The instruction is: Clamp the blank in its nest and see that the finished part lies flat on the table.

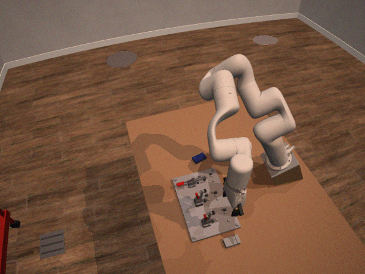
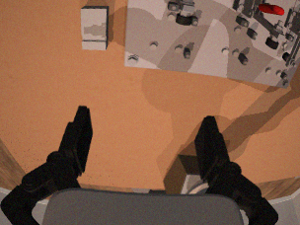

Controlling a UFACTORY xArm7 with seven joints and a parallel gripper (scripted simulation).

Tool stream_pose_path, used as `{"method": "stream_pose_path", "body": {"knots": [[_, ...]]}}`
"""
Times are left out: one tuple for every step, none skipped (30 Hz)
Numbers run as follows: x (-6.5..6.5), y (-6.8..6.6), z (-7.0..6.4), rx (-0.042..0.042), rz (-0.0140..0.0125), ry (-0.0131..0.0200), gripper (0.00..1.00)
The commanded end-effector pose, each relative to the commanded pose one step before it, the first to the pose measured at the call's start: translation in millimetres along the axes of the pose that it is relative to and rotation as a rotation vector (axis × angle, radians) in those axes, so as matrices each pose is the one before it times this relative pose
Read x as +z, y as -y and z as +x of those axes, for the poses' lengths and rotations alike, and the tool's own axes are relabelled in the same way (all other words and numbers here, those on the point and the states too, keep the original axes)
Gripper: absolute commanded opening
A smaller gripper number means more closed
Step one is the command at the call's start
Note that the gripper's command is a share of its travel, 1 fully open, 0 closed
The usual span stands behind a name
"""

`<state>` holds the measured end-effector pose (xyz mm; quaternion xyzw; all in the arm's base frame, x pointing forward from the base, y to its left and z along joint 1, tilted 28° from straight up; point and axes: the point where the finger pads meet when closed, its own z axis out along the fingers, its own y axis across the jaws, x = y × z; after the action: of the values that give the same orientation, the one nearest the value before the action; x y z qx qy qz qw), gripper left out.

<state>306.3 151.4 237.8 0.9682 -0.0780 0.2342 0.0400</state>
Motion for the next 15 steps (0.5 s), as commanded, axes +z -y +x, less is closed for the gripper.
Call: {"method": "stream_pose_path", "body": {"knots": [[-0.9,-27.15,-0.49,-0.00092,0.0019,-0.00332,0.99],[0.0,-8.95,-0.22,0.0,0.0,0.0,0.99],[0.0,-9.17,-0.23,0.0,0.0,0.0,0.99],[0.0,-9.37,-0.23,0.0,0.0,-0.00001,0.99],[0.0,-9.55,-0.24,0.0,0.0,0.0,0.99],[0.0,-9.73,-0.24,0.0,0.0,0.0,0.99],[0.0,-9.91,-0.24,0.0,0.0,0.0,0.99],[0.0,-10.08,-0.25,0.0,0.0,0.0,0.99],[0.0,-10.26,-0.25,0.0,0.0,0.0,0.99],[0.0,-10.44,-0.25,0.0,0.0,0.0,0.99],[0.0,-10.64,-0.26,0.0,0.0,0.0,0.99],[0.0,-10.86,-0.27,0.0,0.0,0.0,0.99],[0.0,-11.11,-0.28,0.0,0.0,0.0,0.99],[0.0,-11.41,-0.29,0.0,0.0,0.0,0.99],[0.0,0.0,0.0,0.0,0.0,0.0,0.99]]}}
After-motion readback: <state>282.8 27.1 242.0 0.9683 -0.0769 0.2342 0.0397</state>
